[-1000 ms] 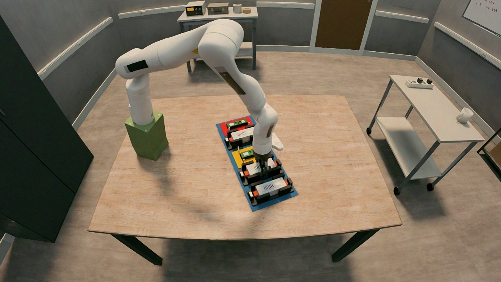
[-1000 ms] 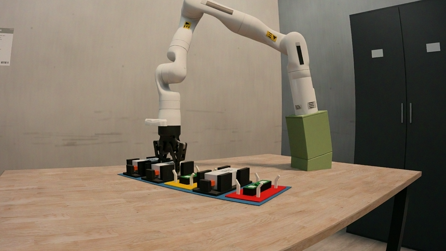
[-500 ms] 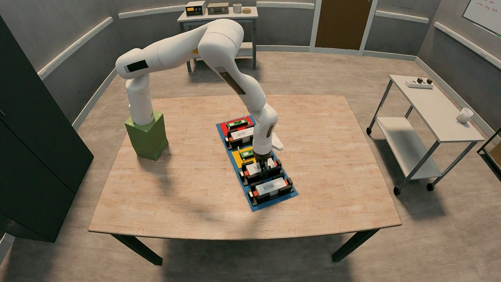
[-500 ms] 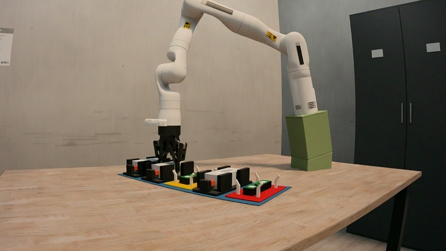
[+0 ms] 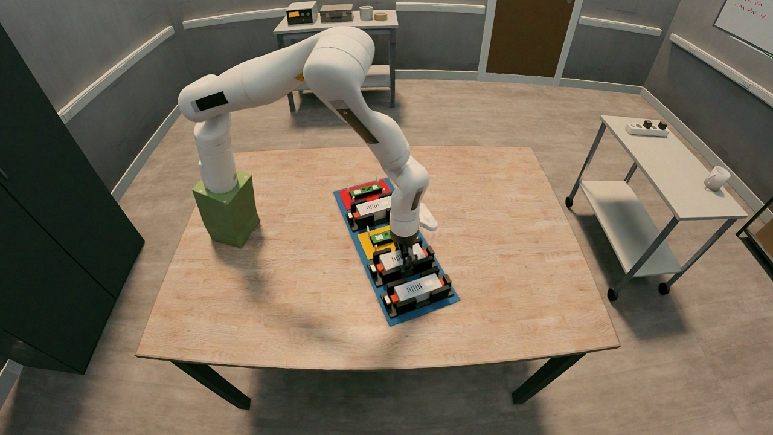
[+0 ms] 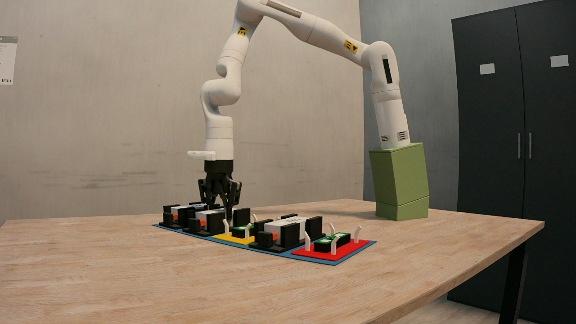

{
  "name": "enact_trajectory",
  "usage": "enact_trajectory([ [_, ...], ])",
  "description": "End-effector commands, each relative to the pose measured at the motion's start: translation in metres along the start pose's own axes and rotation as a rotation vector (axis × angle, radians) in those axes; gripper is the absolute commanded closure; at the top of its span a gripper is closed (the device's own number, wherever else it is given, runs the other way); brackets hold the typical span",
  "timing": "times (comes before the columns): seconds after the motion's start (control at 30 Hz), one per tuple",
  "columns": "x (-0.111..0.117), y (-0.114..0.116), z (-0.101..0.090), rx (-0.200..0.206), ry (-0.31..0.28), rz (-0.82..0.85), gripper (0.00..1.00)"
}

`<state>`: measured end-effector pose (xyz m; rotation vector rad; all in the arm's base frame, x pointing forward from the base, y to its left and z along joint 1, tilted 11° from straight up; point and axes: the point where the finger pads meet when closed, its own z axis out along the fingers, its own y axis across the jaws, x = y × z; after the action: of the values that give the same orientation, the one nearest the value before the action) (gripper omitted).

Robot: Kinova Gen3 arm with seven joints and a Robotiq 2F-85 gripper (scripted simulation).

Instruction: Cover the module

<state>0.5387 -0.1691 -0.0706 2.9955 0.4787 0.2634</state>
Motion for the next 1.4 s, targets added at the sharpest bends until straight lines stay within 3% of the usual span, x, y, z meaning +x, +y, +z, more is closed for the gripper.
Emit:
enact_trajectory([
  [0.0,0.001,0.001,-0.012,-0.001,0.002,0.000,1.00],
  [0.13,0.001,0.001,-0.024,-0.001,0.002,0.000,1.00],
  [0.37,0.001,0.001,-0.024,-0.001,0.002,0.000,1.00],
  [0.7,0.001,0.001,-0.053,-0.002,0.002,0.000,1.00],
  [1.37,0.001,0.001,-0.053,-0.002,0.002,0.000,0.99],
])
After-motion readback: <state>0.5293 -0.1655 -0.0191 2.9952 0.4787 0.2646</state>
